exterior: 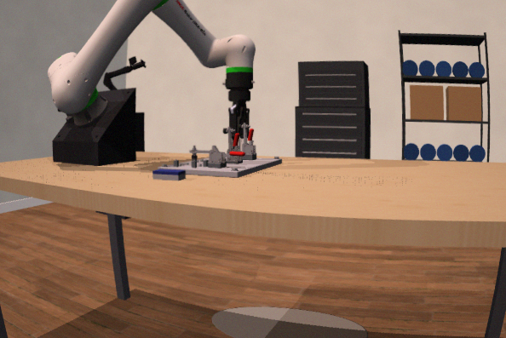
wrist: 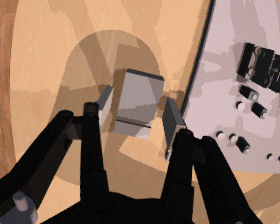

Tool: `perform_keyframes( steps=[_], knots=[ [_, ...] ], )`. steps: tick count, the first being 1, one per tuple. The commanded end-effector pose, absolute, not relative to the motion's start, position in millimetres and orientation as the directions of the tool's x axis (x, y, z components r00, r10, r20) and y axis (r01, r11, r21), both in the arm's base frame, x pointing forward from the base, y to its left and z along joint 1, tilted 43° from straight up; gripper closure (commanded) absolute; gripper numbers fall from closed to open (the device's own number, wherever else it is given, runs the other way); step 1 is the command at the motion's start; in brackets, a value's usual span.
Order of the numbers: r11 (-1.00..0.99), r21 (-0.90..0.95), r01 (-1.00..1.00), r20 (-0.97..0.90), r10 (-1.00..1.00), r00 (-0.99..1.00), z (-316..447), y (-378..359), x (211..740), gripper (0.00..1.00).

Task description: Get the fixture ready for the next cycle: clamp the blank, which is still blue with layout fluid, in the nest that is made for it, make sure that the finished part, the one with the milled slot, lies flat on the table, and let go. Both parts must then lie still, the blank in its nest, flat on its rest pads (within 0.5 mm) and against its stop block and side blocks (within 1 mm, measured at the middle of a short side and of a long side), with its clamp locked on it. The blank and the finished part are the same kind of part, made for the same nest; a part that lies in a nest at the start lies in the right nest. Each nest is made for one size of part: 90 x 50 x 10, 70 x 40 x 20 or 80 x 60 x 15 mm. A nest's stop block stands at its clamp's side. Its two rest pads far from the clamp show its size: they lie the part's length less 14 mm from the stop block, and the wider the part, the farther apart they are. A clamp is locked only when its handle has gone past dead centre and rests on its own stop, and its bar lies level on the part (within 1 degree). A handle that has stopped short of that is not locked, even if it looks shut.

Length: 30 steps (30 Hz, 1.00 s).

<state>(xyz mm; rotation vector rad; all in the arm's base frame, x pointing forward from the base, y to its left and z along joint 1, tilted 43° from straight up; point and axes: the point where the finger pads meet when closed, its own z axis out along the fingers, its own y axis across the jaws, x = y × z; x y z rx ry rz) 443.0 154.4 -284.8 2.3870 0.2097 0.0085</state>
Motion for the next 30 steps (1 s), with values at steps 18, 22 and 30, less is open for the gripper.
perform_keyframes(
  steps=[18,22,30],
  knots=[
    [-0.722,0.676,0.149,-0.053,0.154,0.987,-230.2,204.8,438.2,0.60],
    [-0.722,0.676,0.149,-0.053,0.154,0.987,-216.6,217.2,437.0,0.60],
    [-0.722,0.676,0.149,-0.053,0.154,0.987,-211.2,222.2,436.5,0.60]
  ],
)
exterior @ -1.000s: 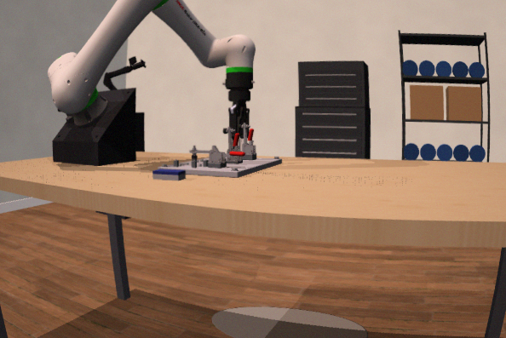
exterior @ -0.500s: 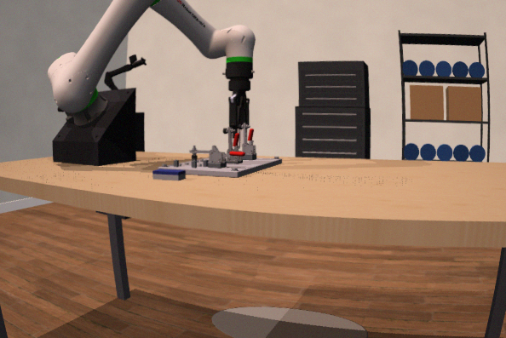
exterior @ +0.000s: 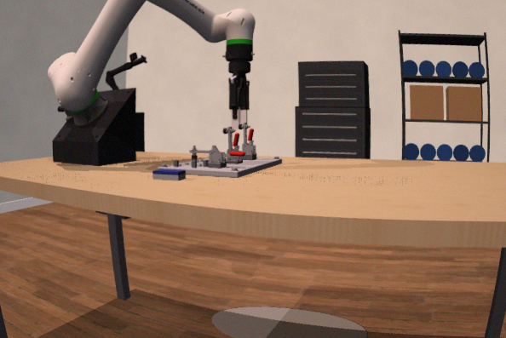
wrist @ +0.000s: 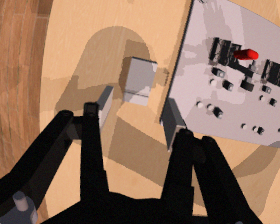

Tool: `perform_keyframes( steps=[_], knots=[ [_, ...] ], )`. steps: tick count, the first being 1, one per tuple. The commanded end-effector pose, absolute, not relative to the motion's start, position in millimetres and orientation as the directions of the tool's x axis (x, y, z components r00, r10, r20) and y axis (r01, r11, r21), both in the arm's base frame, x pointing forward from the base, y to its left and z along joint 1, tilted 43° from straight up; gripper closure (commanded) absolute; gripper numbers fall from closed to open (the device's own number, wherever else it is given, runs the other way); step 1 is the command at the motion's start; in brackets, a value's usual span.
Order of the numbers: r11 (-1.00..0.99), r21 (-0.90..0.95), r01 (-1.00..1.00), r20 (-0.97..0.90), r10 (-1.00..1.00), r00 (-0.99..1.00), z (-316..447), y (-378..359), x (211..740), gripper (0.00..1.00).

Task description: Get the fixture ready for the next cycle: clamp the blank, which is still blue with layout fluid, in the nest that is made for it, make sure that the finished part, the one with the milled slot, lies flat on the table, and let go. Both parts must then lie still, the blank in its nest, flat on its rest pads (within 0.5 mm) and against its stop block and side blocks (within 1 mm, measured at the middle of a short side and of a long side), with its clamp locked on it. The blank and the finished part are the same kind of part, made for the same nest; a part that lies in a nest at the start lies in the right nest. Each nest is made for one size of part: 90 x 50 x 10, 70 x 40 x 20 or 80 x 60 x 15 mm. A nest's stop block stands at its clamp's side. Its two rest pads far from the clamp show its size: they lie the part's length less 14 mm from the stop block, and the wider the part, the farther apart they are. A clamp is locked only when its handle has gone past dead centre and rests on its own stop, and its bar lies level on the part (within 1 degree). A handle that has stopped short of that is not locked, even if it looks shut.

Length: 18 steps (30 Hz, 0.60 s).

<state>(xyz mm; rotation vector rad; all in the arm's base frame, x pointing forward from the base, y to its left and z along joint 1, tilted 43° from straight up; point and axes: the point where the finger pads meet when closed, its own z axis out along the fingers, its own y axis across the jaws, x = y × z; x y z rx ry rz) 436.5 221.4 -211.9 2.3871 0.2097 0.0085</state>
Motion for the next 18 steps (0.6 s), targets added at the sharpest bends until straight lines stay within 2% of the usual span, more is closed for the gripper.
perform_keyframes(
  steps=[1,9,10,18],
  knots=[
    [-0.722,0.676,0.149,-0.053,0.154,0.987,-211.2,222.2,436.5,0.60],
    [-0.722,0.676,0.149,-0.053,0.154,0.987,-211.2,222.2,436.5,0.60],
    [-0.722,0.676,0.149,-0.053,0.154,0.987,-211.2,222.2,436.5,0.42],
    [-0.722,0.676,0.149,-0.053,0.154,0.987,-211.2,222.2,436.5,0.42]
  ],
)
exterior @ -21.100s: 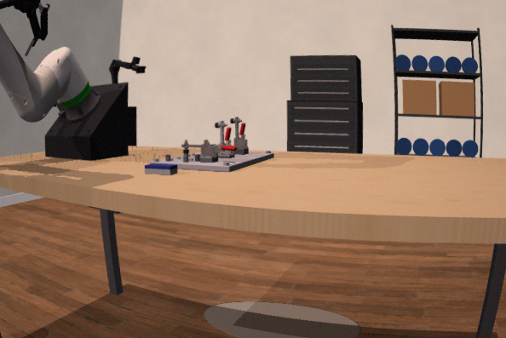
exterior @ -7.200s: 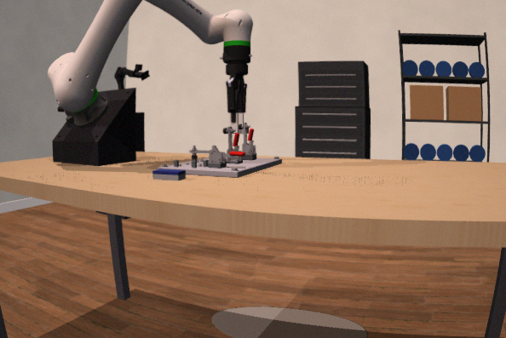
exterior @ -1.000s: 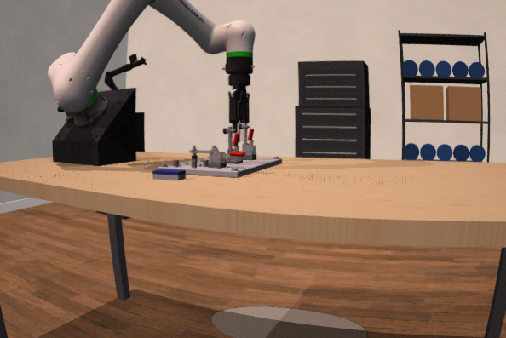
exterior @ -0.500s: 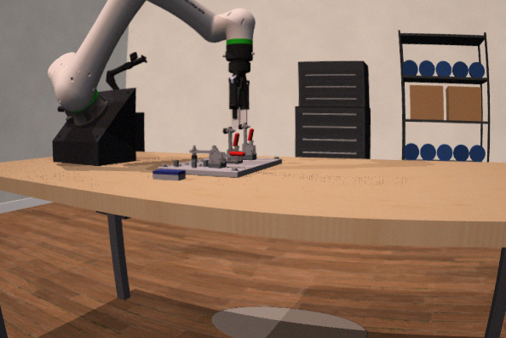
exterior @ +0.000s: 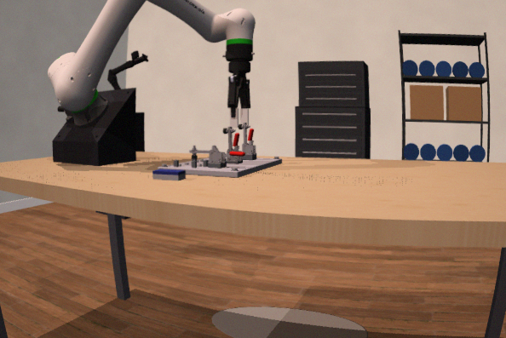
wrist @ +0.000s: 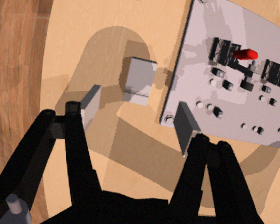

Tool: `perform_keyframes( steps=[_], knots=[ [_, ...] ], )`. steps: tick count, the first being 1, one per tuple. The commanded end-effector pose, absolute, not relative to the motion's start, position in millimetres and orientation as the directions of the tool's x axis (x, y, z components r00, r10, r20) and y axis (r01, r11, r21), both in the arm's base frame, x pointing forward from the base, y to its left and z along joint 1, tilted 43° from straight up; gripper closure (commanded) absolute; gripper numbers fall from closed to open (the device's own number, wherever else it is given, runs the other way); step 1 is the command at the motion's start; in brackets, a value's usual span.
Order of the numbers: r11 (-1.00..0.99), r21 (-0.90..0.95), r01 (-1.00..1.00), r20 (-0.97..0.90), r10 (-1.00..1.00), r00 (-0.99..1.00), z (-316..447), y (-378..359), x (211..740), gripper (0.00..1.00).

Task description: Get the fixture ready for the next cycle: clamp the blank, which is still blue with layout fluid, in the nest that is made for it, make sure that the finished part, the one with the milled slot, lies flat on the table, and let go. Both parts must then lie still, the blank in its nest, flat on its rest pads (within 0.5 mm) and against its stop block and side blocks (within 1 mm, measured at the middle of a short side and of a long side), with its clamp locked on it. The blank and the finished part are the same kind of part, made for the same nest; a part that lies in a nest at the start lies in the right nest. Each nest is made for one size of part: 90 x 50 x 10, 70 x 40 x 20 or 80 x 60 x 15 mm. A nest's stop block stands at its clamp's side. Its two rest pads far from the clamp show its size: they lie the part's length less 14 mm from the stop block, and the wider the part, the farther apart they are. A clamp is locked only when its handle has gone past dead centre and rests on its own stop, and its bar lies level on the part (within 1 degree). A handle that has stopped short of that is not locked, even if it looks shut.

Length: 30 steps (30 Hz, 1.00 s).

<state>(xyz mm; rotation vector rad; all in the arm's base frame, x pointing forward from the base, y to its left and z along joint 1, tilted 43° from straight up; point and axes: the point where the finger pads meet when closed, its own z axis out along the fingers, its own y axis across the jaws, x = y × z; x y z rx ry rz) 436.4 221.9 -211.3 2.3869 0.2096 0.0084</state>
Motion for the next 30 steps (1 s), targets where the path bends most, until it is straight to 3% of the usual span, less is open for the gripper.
perform_keyframes(
  steps=[1,30],
  knots=[
    [-0.722,0.676,0.149,-0.053,0.154,0.987,-211.2,222.2,436.5,0.42],
    [-0.722,0.676,0.149,-0.053,0.154,0.987,-198.9,233.5,435.4,0.42]
  ],
)
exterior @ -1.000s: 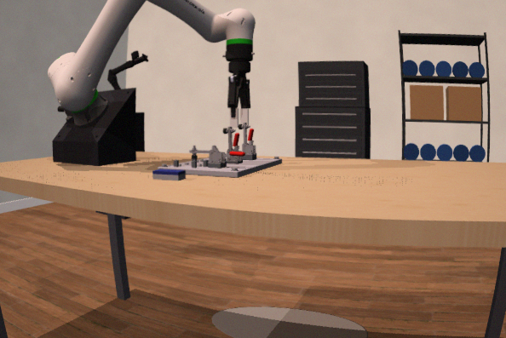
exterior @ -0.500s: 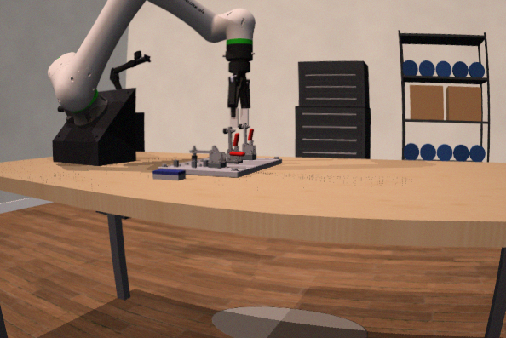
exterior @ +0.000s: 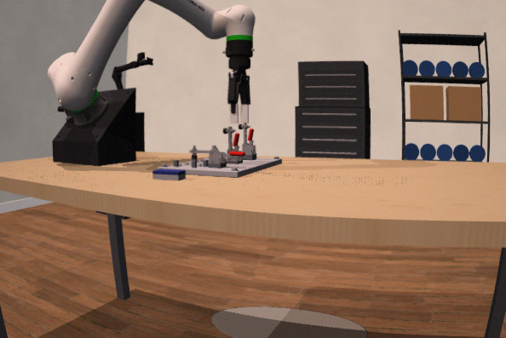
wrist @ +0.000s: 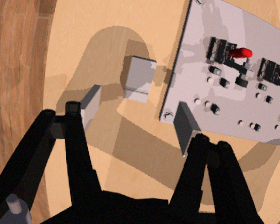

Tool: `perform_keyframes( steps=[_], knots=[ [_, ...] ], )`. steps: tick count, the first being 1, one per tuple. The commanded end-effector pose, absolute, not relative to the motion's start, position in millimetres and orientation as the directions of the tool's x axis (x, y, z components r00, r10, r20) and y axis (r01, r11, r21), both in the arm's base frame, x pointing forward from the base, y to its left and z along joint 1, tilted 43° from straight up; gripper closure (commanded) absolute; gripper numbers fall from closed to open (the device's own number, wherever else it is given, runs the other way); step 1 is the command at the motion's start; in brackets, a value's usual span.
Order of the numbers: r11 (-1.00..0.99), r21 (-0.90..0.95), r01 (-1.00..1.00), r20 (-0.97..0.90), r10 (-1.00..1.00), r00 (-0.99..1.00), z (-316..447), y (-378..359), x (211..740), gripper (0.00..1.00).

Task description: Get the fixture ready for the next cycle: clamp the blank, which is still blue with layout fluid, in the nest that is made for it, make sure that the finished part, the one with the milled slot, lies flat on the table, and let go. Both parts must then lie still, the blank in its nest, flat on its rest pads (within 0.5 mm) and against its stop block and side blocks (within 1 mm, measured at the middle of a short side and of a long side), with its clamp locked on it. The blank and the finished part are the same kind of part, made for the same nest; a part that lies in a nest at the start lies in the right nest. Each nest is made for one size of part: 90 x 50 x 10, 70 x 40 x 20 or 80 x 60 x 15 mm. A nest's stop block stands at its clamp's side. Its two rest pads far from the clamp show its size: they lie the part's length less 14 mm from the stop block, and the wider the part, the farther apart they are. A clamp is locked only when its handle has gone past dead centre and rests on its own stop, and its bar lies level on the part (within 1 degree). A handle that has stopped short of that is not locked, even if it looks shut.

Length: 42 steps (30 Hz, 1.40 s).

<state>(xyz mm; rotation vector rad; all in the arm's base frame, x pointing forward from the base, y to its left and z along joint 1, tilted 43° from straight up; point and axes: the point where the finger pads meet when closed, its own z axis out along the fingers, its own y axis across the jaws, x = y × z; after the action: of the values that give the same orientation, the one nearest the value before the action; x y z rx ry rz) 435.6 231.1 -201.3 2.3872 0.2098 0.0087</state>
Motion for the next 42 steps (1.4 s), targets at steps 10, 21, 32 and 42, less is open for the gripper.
perform_keyframes(
  steps=[10,21,32,42],
  knots=[
    [-0.722,0.676,0.149,-0.053,0.154,0.987,-162.5,266.9,432.1,0.42],
    [-0.722,0.676,0.149,-0.053,0.154,0.987,-153.5,275.1,431.3,0.42],
    [-0.722,0.676,0.149,-0.053,0.154,0.987,-132.8,253.2,436.8,0.42],
    [-0.722,0.676,0.149,-0.053,0.154,0.987,-79.0,196.0,451.2,0.42]
  ],
)
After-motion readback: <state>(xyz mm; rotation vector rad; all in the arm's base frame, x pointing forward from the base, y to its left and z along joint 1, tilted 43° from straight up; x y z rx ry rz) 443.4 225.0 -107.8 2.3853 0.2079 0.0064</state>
